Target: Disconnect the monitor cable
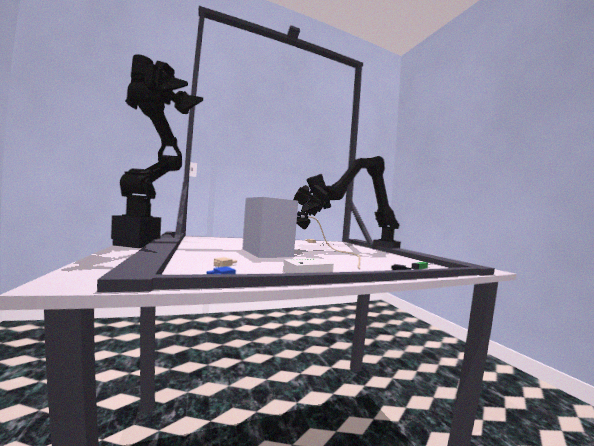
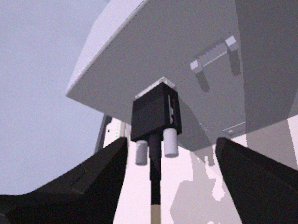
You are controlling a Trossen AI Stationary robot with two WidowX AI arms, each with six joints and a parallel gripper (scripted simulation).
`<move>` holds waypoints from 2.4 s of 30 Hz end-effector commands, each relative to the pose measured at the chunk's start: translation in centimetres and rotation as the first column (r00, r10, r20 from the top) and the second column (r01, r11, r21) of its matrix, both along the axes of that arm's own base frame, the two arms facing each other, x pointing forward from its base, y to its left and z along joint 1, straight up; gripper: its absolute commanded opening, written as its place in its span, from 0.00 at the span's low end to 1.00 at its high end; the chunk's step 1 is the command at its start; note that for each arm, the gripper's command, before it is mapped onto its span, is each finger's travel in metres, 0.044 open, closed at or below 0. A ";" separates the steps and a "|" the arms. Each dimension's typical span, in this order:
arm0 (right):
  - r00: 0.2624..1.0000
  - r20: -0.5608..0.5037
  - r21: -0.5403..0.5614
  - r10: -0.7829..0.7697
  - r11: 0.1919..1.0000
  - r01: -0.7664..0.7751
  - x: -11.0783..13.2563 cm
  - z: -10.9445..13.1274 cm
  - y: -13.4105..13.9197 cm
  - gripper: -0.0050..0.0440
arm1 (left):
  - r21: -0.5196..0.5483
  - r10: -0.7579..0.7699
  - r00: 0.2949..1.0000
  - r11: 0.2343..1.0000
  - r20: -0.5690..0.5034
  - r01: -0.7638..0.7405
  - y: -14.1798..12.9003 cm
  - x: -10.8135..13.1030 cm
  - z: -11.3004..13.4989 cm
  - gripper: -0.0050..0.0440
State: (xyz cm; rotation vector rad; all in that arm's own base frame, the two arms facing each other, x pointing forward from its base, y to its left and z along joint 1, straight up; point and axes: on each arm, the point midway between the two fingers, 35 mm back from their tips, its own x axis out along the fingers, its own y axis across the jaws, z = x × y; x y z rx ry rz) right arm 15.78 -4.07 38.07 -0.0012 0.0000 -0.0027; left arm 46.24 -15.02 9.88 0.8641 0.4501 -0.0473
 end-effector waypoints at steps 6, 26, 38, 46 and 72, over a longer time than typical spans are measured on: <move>1.000 0.001 -0.004 0.003 1.000 -0.003 0.0 0.3 0.1 1.00 | -0.020 0.002 1.000 1.000 0.026 -0.001 -0.1 0.2 1.2 1.00; 1.000 0.001 -0.004 0.003 1.000 -0.003 0.0 0.3 0.1 1.00 | 0.403 -0.052 0.986 0.915 0.160 -0.017 -0.7 0.5 0.2 1.00; 1.000 0.001 -0.004 0.003 1.000 -0.003 0.0 0.3 0.1 1.00 | 0.512 -0.050 0.979 0.857 0.199 -0.061 -0.6 0.0 0.1 0.95; 1.000 0.001 -0.004 0.003 1.000 -0.003 0.0 0.3 0.1 1.00 | 0.512 -0.050 0.979 0.857 0.199 -0.061 -0.6 0.0 0.1 0.66; 1.000 0.001 -0.004 0.003 1.000 -0.003 0.0 0.3 0.1 1.00 | 0.470 -0.041 0.982 0.881 0.185 -0.052 -0.6 0.0 0.2 0.10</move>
